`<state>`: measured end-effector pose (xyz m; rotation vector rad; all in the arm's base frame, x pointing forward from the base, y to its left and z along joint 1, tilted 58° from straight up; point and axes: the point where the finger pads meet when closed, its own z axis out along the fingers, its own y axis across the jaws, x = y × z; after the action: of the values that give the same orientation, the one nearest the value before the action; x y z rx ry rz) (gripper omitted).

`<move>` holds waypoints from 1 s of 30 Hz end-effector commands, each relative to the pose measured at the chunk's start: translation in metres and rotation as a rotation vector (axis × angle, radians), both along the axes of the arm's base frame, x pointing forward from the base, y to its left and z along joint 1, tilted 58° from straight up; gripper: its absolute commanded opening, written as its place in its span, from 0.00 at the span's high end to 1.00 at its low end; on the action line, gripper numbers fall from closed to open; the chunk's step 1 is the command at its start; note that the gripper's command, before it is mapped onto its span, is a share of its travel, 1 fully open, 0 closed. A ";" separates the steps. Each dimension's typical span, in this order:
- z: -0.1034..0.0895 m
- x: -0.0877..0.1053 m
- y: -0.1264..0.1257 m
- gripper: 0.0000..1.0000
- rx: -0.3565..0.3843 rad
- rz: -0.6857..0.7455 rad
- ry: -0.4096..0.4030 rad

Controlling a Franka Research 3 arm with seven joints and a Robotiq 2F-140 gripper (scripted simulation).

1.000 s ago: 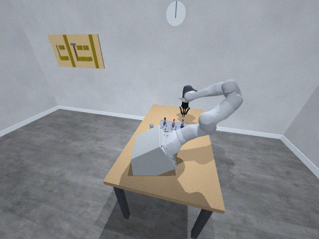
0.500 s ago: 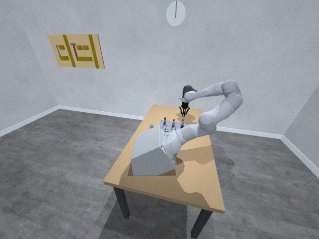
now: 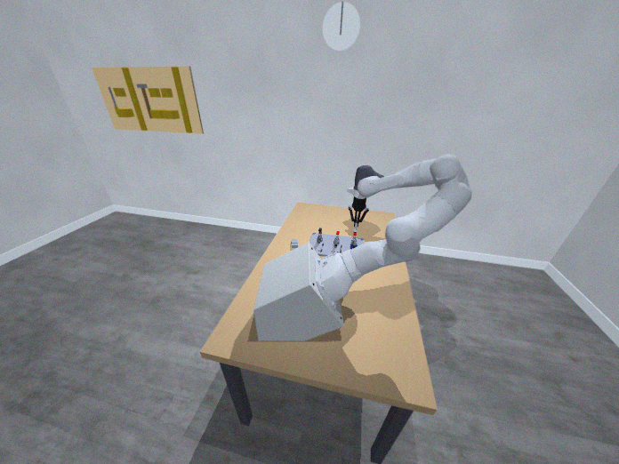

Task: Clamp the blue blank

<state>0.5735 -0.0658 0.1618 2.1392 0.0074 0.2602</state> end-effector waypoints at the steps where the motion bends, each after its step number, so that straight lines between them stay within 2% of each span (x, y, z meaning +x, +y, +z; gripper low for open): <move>1: 0.000 -0.002 0.000 1.00 -0.001 -0.001 0.004; 30: 0.007 -0.004 0.011 1.00 -0.001 -0.001 0.004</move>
<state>0.5696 -0.0563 0.1673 2.1380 0.0082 0.2579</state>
